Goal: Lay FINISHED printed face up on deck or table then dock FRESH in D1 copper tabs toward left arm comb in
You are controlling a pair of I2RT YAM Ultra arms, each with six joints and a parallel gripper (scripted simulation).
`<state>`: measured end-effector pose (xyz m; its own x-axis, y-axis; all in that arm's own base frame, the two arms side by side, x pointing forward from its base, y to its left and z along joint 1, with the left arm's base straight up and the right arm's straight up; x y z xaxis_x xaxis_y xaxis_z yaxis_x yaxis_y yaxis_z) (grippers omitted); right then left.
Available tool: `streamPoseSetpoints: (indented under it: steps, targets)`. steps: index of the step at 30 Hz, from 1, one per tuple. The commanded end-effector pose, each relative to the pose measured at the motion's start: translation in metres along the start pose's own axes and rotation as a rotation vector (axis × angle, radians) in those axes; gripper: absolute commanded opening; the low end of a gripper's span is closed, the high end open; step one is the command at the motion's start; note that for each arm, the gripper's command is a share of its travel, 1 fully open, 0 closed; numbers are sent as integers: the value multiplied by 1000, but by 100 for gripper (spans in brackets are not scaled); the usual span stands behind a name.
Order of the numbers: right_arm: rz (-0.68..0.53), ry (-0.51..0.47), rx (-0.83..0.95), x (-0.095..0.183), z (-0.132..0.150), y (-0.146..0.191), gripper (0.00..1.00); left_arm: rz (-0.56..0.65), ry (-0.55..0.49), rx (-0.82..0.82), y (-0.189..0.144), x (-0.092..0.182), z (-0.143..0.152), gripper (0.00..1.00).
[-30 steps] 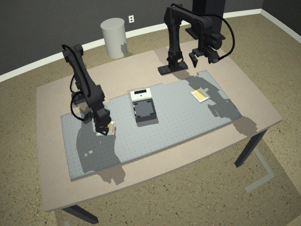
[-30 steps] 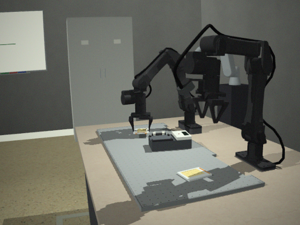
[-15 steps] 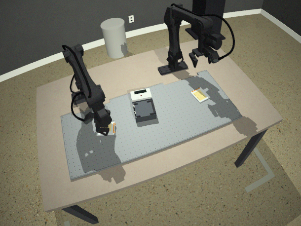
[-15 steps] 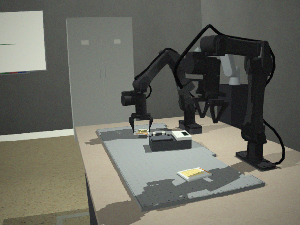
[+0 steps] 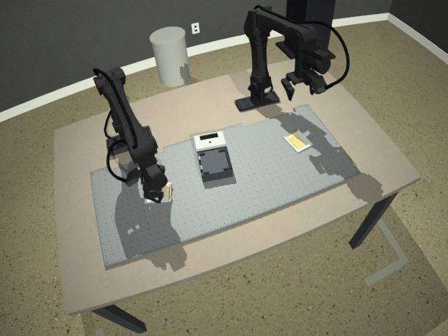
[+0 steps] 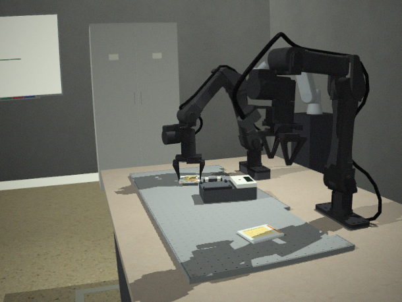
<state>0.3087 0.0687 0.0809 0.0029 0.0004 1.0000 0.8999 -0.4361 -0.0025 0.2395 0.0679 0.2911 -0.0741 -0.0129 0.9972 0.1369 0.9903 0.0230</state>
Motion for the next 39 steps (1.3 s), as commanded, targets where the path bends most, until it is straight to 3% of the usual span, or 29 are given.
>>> streamPoseSetpoints:
  steps: [1,39]
  targets:
    - [11,-5,5,-5,0,-4,0,4,17,5,4,15,-3,100]
    - [12,-4,-9,-17,-1,-4,0,4,17,5,4,15,-3,100]
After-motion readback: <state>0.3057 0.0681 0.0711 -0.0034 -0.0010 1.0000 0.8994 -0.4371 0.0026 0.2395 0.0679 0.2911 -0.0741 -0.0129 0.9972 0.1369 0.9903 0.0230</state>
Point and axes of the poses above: on each arm, the point where the finger pads meet when closed, its own x axis back along the fingers, its own y axis across the jaws, z = x × y, the point moved 8 cm from there along x, back along the fingers, and after that the axes turned 10 degrees about -x, right-handed, at the moved point
